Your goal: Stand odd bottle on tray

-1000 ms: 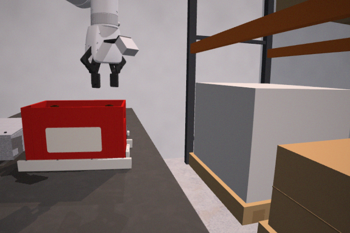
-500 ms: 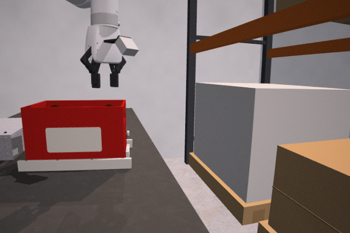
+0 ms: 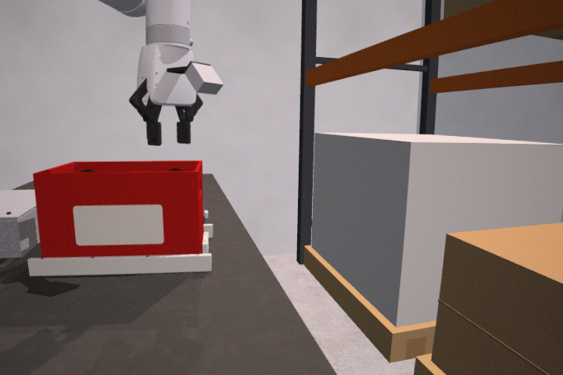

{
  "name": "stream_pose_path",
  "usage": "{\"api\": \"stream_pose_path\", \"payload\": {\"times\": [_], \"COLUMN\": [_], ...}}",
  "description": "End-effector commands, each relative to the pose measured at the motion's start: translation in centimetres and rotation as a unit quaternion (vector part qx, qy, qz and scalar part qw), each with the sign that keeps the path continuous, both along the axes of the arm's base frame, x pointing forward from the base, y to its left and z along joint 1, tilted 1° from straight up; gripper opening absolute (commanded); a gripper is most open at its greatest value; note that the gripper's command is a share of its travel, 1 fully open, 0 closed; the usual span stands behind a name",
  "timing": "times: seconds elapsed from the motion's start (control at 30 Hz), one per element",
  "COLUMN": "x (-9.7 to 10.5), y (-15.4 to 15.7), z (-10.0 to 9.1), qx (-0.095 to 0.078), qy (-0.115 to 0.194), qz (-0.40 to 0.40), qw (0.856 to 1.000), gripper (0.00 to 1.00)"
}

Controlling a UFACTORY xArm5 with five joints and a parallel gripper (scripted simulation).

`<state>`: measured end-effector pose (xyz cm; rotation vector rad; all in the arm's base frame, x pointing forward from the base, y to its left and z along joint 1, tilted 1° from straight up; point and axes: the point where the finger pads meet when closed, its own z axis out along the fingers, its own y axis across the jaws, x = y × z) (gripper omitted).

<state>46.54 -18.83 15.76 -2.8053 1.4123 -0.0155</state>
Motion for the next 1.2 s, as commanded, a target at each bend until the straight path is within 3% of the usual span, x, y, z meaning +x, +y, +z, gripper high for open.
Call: {"api": "stream_pose_path", "payload": {"times": [0.0,1.17], "x": [0.1,0.2], "y": [-0.1,-0.1], "z": [-0.2,-3.5], "qx": [-0.001,-0.001], "qy": [-0.002,-0.002], "qz": [0.0,0.0], "qw": [1.0,1.0], "gripper": [0.65,0.65]}}
